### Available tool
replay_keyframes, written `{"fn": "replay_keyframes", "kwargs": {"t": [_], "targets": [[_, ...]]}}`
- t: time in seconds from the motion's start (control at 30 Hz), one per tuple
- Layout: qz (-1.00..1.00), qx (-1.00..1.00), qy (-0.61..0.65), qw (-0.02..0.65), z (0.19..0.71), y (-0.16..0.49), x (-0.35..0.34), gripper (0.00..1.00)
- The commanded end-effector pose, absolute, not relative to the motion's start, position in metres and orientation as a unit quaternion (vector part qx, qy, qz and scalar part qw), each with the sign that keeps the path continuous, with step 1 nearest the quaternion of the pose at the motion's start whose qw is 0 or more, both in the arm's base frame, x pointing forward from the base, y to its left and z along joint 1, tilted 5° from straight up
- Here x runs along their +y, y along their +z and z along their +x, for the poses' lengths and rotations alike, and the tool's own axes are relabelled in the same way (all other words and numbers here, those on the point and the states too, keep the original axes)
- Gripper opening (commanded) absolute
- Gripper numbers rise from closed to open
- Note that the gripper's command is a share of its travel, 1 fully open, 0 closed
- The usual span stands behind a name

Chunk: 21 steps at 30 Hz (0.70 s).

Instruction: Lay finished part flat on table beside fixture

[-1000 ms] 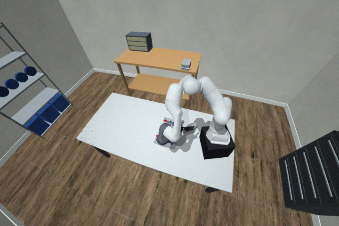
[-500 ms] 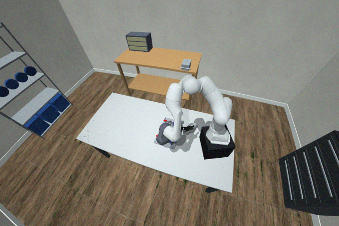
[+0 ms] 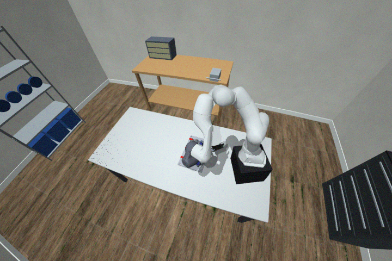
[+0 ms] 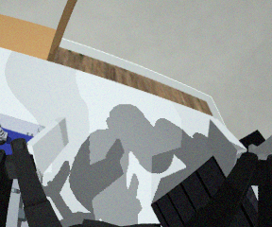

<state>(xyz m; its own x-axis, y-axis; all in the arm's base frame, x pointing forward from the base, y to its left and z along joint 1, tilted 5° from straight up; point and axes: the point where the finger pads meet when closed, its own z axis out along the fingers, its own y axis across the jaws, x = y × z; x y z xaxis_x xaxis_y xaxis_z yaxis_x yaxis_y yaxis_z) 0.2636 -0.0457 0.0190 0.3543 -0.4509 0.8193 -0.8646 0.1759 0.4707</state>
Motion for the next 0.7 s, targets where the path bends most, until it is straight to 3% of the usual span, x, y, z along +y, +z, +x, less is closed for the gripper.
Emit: {"fn": "replay_keyframes", "kwargs": {"t": [0.0,0.67], "targets": [[0.623,-0.528,0.182,0.548,0.2646,0.0178,-0.0449,1.0],[0.668,-0.499,0.174,0.523,0.2738,0.0186,-0.0413,1.0]]}}
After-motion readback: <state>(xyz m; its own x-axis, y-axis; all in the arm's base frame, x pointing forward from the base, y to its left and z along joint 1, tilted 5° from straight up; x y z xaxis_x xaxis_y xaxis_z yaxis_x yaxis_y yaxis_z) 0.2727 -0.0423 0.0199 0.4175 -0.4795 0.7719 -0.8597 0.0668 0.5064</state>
